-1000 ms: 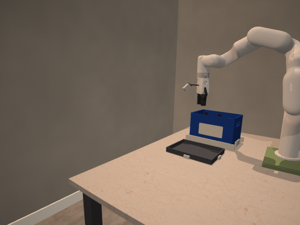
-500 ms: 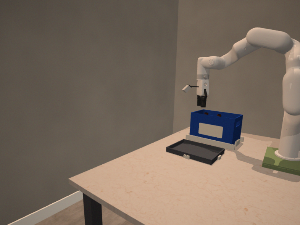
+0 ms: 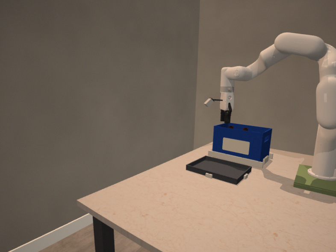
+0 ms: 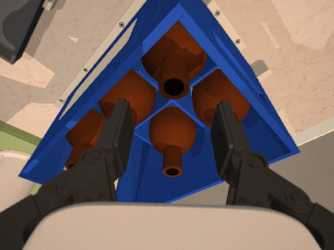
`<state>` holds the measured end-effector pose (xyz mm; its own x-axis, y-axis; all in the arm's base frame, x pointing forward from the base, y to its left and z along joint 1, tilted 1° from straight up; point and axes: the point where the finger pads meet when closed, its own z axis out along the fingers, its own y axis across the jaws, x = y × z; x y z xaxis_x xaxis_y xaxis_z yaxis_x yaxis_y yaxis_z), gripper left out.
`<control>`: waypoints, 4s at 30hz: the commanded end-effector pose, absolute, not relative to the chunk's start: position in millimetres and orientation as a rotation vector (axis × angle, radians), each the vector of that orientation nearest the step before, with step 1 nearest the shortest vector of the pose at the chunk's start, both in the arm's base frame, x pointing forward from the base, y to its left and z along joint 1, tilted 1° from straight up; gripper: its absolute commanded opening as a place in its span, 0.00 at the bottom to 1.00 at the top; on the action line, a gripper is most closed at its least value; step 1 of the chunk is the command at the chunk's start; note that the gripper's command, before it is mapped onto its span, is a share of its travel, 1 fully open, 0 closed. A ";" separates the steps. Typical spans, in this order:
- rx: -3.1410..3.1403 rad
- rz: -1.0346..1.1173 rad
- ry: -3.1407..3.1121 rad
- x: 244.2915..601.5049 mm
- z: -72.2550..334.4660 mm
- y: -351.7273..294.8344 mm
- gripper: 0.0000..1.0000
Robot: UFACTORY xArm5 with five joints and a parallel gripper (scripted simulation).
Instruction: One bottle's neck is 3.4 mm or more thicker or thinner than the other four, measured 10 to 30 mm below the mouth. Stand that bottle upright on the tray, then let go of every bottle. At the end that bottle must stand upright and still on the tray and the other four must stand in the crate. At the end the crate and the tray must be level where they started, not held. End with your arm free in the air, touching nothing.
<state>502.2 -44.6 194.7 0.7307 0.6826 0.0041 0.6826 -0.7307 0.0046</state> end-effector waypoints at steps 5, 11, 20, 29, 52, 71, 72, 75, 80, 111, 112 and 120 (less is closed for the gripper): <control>2.918 0.015 1.151 503.5 188.3 -44.6 0.65; 2.918 0.015 1.151 503.7 183.3 -44.6 0.65; 2.918 0.015 1.151 503.7 180.5 -44.6 0.65; 2.918 0.015 1.151 503.7 180.2 -44.6 0.65; 2.918 0.015 1.151 503.7 180.2 -44.6 0.65; 2.918 0.015 1.151 503.7 180.2 -44.6 0.65; 2.918 0.015 1.151 503.7 180.2 -44.6 0.65; 2.918 0.015 1.151 503.7 180.2 -44.6 0.65; 2.918 0.015 1.151 503.7 180.2 -44.6 0.65; 2.918 0.015 1.151 503.7 180.2 -44.6 0.65; 2.918 0.015 1.151 503.7 180.2 -44.6 0.65; 2.918 0.015 1.151 503.7 180.2 -44.6 0.65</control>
<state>502.6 -44.5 178.4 0.7307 0.6827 0.0043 0.6826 -0.7307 0.0048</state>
